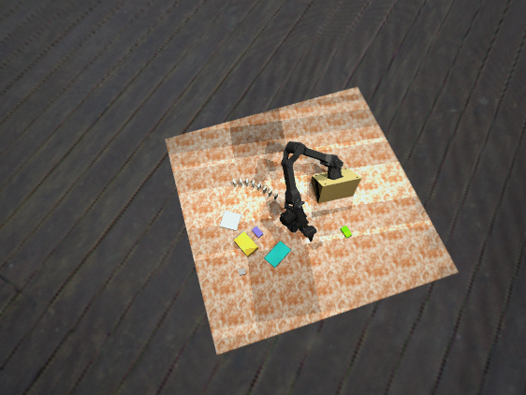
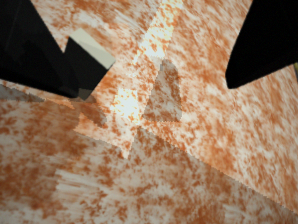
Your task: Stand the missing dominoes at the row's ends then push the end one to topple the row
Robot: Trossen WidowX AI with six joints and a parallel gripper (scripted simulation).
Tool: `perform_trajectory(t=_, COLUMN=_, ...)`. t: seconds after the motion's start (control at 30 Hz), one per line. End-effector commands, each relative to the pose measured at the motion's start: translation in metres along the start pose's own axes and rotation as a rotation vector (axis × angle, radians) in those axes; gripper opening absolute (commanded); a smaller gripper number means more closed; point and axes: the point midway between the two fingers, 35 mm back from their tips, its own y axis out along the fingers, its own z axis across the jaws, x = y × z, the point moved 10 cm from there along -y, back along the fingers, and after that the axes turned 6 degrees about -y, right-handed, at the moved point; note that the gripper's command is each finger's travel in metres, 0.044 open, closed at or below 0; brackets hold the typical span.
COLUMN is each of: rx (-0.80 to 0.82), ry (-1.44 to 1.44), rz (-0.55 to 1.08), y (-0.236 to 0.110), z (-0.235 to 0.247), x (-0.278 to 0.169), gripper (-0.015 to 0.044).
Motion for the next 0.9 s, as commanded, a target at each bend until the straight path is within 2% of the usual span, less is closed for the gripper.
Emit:
perform_trajectory(t=0.0, rx=-0.555, ry=0.454, rz=-0.060, y=-0.037, z=0.076, x=-0.002, gripper=0.0440)
perform_trajectory(t=0.13, rx=-0.619, ry=0.541, rz=-0.116, y=-0.039, z=0.086, x=-0.007, gripper=0.0440)
perform_trajectory(t=0.87, rx=-0.620, ry=0.581, rz=-0.131, y=-0.039, z=0.086, x=-0.007, gripper=0.0440)
